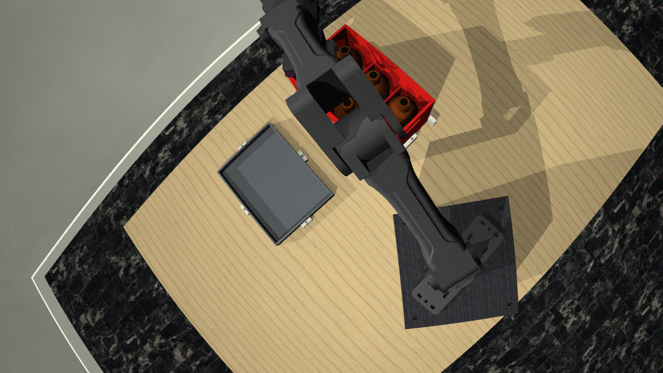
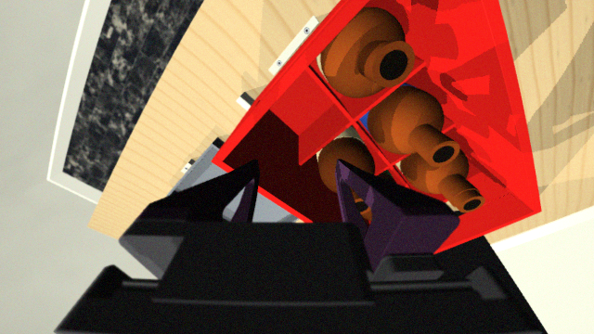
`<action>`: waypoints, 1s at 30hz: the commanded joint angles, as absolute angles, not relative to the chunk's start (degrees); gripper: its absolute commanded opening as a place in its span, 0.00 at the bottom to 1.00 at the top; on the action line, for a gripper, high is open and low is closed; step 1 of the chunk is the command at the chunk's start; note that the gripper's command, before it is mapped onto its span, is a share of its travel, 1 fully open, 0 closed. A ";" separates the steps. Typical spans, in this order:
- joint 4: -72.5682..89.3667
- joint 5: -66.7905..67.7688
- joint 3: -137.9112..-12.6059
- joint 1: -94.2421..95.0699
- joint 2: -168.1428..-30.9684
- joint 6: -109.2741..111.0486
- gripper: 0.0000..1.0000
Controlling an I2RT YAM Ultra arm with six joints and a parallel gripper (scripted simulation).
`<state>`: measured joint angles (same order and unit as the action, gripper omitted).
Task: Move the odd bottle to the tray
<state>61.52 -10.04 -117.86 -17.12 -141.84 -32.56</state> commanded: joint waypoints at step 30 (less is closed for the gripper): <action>61.12 -9.34 -118.75 -17.97 -140.49 -32.29 0.61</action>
